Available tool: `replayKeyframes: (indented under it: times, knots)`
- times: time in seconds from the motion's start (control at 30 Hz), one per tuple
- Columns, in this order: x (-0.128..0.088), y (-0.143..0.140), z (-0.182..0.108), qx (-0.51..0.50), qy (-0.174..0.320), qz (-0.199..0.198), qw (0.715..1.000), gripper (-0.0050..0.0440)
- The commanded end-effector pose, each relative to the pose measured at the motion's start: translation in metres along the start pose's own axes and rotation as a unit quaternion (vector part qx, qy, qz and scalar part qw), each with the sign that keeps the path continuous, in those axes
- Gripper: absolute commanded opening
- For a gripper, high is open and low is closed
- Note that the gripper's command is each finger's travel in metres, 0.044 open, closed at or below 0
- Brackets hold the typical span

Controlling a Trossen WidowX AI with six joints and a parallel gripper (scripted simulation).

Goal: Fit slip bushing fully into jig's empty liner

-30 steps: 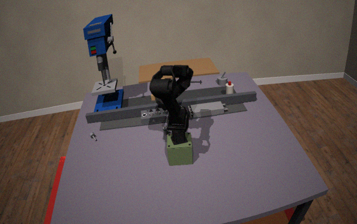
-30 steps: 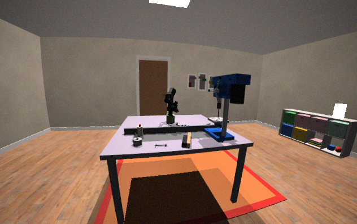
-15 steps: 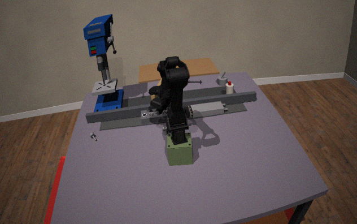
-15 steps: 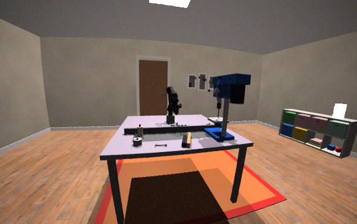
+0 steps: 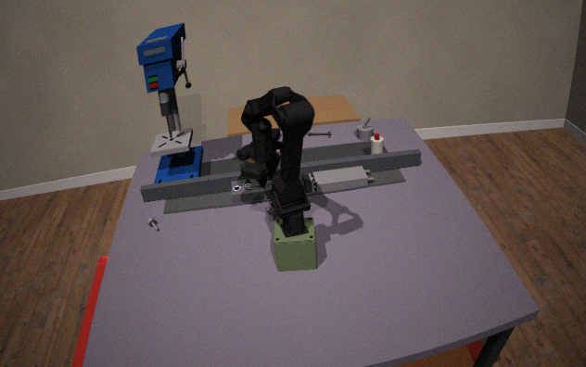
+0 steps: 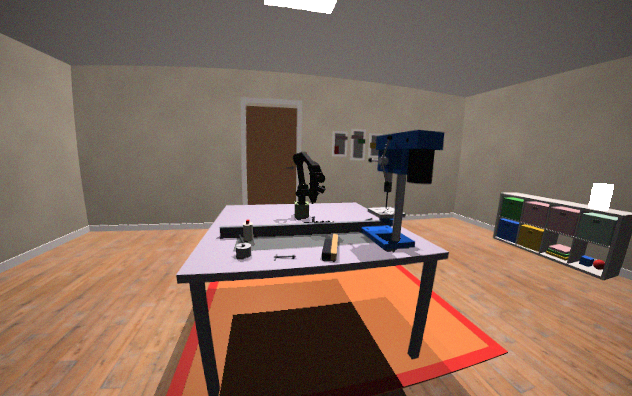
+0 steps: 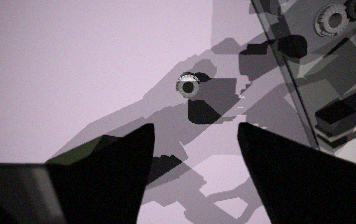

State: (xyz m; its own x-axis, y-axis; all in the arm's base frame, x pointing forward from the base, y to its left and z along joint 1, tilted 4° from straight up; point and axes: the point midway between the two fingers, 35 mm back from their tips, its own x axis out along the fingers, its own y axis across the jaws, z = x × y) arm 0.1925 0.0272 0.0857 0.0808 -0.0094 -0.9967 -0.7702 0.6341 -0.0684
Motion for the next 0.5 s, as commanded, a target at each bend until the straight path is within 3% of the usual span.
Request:
replayKeyframes:
  times: [0.0,0.27,0.47]
  knots:
    - [-0.003,-0.004,0.004,0.008,0.001,-0.007,1.000,0.0257]
    - [0.036,-0.002,0.001,0.217,0.008,-0.003,0.976,0.0440]
    - [0.053,-0.001,0.000,0.337,0.007,-0.004,0.942,0.0440]
